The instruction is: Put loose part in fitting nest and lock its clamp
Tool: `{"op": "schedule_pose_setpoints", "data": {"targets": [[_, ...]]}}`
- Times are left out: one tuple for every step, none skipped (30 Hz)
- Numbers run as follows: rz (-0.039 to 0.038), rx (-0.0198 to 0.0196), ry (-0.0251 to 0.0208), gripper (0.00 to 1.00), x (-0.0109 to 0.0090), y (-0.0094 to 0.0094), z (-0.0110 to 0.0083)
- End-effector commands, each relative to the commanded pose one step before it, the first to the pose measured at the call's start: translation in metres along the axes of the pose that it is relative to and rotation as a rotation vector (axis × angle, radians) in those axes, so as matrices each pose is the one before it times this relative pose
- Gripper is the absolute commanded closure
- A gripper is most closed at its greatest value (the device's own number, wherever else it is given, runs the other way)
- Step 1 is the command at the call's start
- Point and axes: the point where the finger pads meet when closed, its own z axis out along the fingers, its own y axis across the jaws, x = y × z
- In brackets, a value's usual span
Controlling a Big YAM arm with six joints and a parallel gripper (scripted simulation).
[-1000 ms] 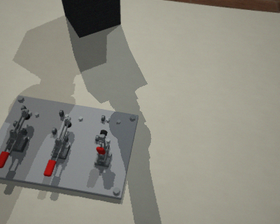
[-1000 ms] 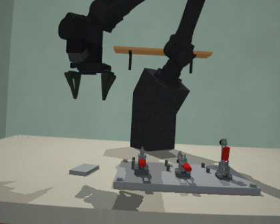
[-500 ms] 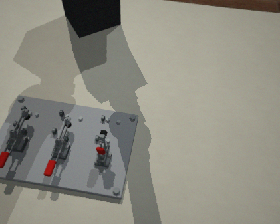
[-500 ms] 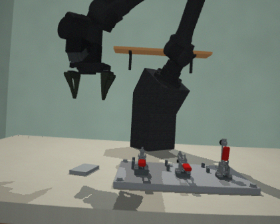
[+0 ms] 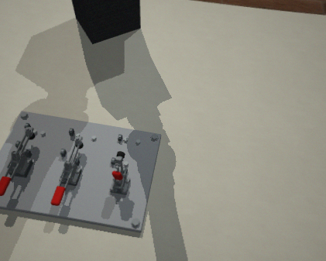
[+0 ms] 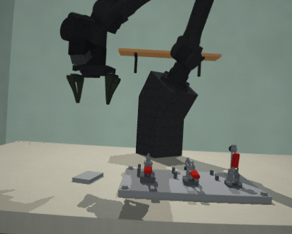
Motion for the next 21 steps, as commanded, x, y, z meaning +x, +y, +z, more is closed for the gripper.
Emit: {"op": "schedule_pose_setpoints", "data": {"targets": [[0.01656,0.01286,-0.02466,0.08,-0.01399,-0.01489,-0.01169],[0.0027,-0.00069,0.00173,0.08,0.00063,-0.00038,0.00114],[0.0014,0.00058,-0.00119,0.08,-0.00019,-0.00051,0.00102],[-0.00156,0.00237,-0.00541,0.08,-0.0014,-0.00061,0.00066],[0.0,0.0,0.0,0.08,0.0,0.0,0.0],[0.0,0.0,0.0,0.08,0.0,0.0,0.0],[-0.01941,0.00569,-0.01532,0.08,-0.00585,0.00336,-0.00296],[0.00084,-0.00392,0.00622,0.08,0.00088,0.00173,0.00626],[-0.00467,-0.00506,0.0084,0.08,0.00092,0.00331,0.00603],[-0.00919,-0.00406,0.00527,0.08,-0.00071,0.00502,0.00483],[-0.00197,-0.00075,0.00137,0.08,-0.00004,0.00112,0.00272],[0.00126,-0.0004,0.00184,0.08,0.00125,0.00014,0.00272],[0.00285,-0.00121,0.00408,0.08,0.00278,0.00033,0.00358],[0.00302,-0.00123,0.00436,0.08,0.00296,0.00035,0.00393],[0.00308,-0.00118,0.00448,0.08,0.00304,0.00035,0.00425],[0.00299,-0.00109,0.00439,0.08,0.00297,0.00033,0.00451],[0.00293,-0.0016,0.0041,0.08,0.00288,0.00043,0.00477],[0.00274,-0.00151,0.00385,0.08,0.00272,0.0004,0.00498],[0.00244,-0.00121,0.00349,0.08,0.00244,0.00034,0.00515],[-0.0005,0.00032,-0.00069,0.08,-0.00045,-0.00004,0.00445],[-0.00284,0.00143,-0.00409,0.08,-0.00278,-0.00032,0.00389]]}}
